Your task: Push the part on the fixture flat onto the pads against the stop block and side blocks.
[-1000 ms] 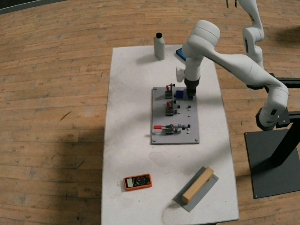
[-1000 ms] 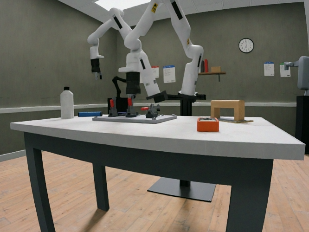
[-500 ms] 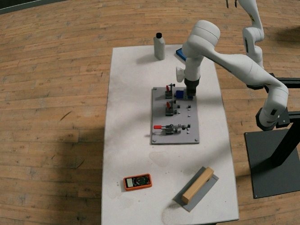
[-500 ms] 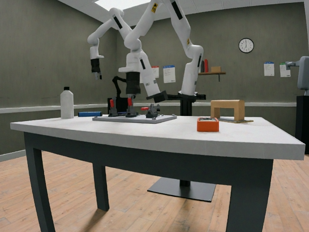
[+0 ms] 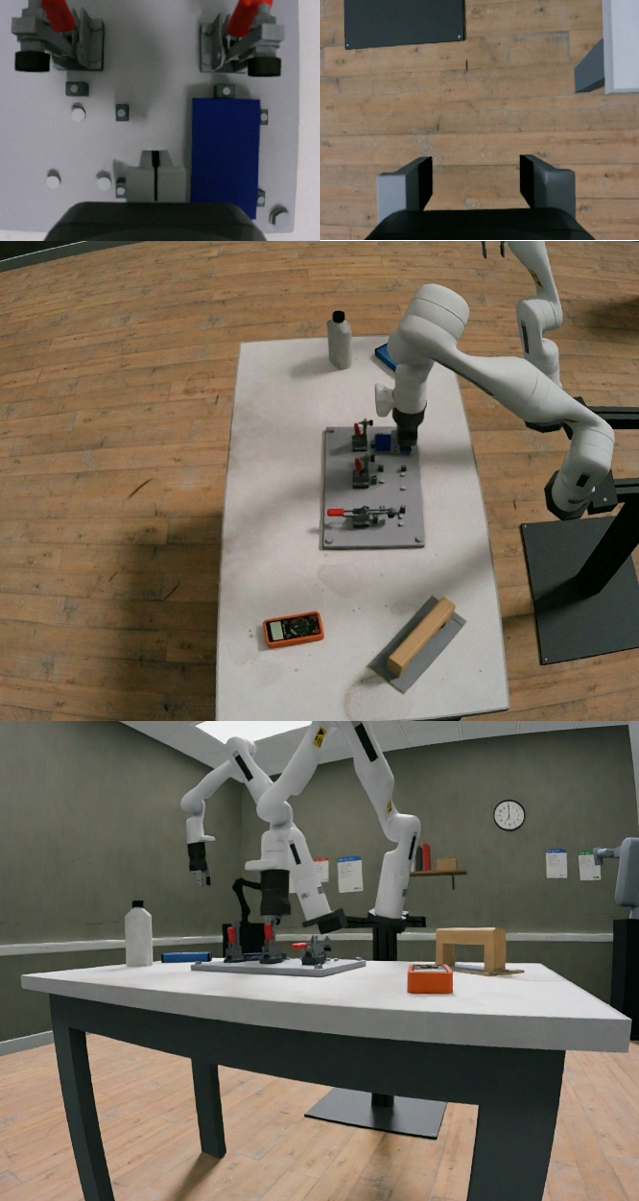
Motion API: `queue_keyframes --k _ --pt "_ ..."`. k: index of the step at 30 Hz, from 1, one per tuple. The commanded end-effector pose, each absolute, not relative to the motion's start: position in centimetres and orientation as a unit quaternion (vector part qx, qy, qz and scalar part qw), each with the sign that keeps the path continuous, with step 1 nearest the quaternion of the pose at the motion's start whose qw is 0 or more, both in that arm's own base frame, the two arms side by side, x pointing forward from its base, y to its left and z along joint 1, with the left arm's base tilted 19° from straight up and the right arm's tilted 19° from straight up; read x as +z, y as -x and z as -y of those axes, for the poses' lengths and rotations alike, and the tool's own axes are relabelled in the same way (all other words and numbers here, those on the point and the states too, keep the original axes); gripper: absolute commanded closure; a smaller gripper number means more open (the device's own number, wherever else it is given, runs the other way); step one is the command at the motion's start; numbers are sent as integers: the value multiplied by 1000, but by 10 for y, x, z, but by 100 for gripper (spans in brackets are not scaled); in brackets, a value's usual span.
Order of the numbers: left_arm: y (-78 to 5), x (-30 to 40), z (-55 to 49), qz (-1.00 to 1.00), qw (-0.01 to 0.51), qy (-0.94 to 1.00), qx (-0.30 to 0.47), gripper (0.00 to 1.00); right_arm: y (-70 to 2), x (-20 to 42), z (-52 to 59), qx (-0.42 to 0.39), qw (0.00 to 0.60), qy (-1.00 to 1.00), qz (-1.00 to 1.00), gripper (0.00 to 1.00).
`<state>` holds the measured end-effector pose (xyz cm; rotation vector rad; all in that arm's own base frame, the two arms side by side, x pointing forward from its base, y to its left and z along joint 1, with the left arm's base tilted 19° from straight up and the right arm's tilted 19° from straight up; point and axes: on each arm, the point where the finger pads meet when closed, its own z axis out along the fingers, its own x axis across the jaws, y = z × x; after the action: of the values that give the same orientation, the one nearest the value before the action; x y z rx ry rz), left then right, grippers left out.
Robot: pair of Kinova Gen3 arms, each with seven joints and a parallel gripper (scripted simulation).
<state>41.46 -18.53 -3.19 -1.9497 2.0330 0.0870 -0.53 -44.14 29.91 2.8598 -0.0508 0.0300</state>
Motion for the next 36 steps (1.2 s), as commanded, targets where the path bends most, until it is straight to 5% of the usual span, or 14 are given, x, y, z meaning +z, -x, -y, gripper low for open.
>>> queue_keyframes --k 1,36 --pt "-413 -30 182 -711 163 683 34 100 6 300 442 11 141 -990 18 0" --pt "-348 -53 220 -713 163 681 33 100 6 300 442 11 141 -990 18 0"
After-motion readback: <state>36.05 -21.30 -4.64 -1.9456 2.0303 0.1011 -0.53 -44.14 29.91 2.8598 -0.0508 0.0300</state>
